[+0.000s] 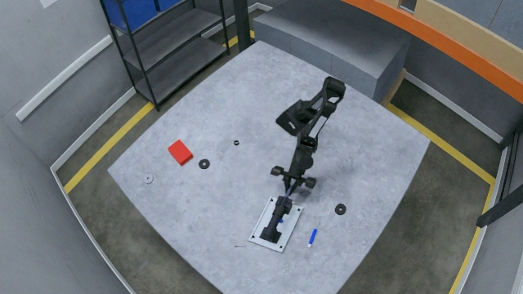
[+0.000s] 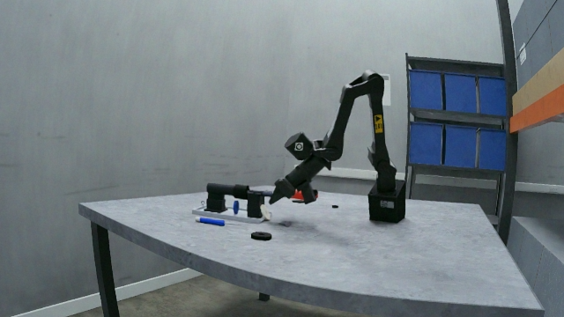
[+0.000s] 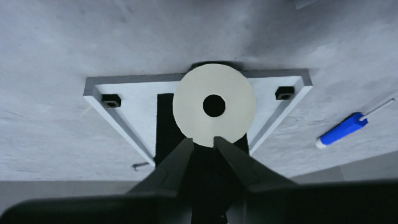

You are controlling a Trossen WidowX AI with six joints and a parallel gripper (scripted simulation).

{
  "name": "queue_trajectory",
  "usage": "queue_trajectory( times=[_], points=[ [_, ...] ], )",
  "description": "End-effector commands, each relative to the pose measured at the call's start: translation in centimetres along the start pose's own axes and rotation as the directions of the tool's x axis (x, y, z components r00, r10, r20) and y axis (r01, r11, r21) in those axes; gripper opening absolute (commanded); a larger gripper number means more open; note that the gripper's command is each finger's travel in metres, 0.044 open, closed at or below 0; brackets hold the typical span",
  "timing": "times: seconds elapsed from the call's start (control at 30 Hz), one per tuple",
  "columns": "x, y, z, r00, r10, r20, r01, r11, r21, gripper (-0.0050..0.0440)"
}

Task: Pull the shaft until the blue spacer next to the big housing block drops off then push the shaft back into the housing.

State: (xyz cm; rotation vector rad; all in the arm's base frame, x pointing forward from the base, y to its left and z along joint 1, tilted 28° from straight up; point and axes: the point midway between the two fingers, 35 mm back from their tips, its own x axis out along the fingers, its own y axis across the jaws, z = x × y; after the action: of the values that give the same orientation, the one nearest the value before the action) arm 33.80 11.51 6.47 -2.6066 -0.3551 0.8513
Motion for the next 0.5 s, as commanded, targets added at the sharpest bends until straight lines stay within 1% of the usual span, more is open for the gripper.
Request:
queue_trajectory(
  times=[0.0, 0.47],
  points=[
    [0.16, -0.26, -1.58, 0.999, -0.007, -0.036, 0.007, 1.0, 0.0, -0.005],
    [0.39, -0.34, -2.07, 0.999, -0.008, -0.041, 0.008, 1.0, -0.001, -0.005]
  ],
)
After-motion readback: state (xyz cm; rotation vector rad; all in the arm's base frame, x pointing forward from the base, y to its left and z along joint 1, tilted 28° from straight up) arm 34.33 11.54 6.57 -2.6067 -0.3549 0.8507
